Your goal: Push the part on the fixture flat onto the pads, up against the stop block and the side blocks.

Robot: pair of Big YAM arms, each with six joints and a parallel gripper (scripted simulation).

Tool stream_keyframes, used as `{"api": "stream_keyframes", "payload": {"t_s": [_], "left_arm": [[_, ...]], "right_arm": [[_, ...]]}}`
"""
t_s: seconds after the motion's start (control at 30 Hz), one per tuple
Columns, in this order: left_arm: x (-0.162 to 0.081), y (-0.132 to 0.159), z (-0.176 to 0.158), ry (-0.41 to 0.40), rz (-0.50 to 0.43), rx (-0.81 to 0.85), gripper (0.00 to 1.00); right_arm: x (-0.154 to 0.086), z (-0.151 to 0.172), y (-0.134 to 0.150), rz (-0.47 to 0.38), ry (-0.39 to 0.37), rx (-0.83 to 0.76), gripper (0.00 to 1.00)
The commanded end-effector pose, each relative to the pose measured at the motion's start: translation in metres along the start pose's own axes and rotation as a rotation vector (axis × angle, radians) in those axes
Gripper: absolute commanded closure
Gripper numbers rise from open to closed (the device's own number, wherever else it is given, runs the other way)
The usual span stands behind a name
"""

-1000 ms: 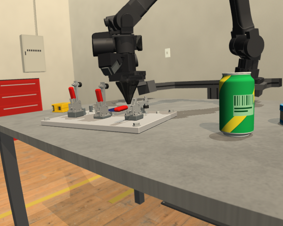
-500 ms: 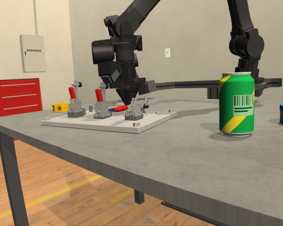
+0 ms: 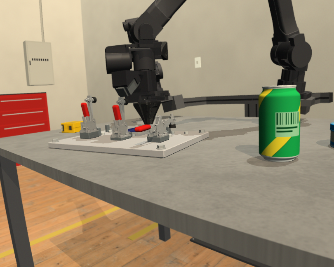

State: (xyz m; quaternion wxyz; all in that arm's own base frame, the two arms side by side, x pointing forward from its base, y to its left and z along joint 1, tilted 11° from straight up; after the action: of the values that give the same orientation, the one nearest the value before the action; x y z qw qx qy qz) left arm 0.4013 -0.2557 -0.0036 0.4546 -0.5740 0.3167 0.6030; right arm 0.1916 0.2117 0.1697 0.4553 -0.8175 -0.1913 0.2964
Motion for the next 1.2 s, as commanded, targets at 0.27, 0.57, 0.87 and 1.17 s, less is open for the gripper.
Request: {"api": "stream_keyframes", "payload": {"t_s": [0.27, 0.57, 0.87, 1.17], "left_arm": [[-0.003, -0.002, -0.009, 0.027, -0.010, 0.008, 1.00], [0.003, -0.005, 0.010, 0.014, -0.003, -0.001, 1.00], [-0.008, -0.005, -0.002, 0.029, -0.012, -0.001, 0.99], [-0.032, -0.005, -0.015, 0.064, -0.034, -0.006, 0.99]], "right_arm": [[0.002, -0.001, -0.001, 0.011, -0.002, 0.006, 0.00], [0.002, -0.001, -0.001, 0.011, -0.002, 0.006, 0.00], [0.002, -0.001, -0.001, 0.011, -0.002, 0.006, 0.00], [0.002, -0.001, -0.001, 0.011, -0.002, 0.006, 0.00]]}}
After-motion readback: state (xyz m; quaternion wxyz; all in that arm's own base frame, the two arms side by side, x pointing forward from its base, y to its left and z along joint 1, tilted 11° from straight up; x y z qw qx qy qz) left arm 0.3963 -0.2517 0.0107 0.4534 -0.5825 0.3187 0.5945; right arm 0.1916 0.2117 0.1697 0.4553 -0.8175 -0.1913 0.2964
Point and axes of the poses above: on each arm, the point where the finger pads meet when closed, its own x axis out along the fingers, its own z axis across the jaws, y = z × x, the point moved 7 cm from there along -x, back along the fingers, and after that the axes turned 14 degrees about -x, right-handed, at the moved point
